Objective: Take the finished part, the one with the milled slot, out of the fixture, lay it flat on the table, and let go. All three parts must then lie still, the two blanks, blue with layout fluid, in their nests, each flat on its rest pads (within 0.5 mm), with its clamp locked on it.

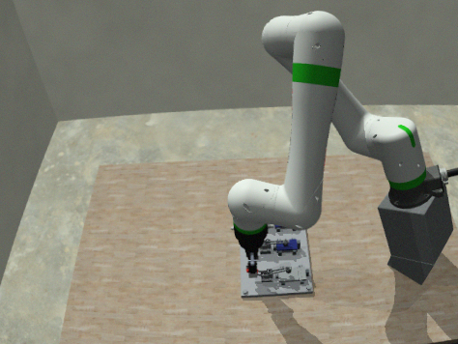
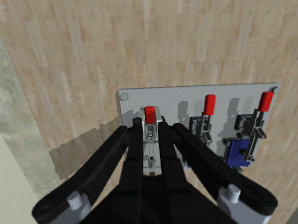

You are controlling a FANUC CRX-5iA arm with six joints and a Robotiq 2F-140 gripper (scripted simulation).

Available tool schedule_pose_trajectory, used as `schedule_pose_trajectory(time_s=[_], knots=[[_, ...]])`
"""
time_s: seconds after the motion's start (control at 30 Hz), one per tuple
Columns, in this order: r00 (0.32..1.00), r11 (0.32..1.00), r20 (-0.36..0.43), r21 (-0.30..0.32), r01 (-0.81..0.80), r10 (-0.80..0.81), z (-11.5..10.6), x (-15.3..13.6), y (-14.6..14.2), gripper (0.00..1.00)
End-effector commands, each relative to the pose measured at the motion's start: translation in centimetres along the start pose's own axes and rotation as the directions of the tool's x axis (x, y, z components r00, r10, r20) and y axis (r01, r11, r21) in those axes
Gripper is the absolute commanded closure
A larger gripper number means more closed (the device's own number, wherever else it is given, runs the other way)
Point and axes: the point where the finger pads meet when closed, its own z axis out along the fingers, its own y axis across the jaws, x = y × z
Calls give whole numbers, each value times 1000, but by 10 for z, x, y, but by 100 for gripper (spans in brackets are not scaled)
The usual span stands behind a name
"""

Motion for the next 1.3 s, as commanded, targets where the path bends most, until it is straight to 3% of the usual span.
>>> schedule_pose_trajectory(time_s=[0.0, 1.27], knots=[[1000, 1000, 0, 0, 0, 0, -2, -2, 0, 89], [1000, 1000, 0, 0, 0, 0, -14, -27, 0, 89]])
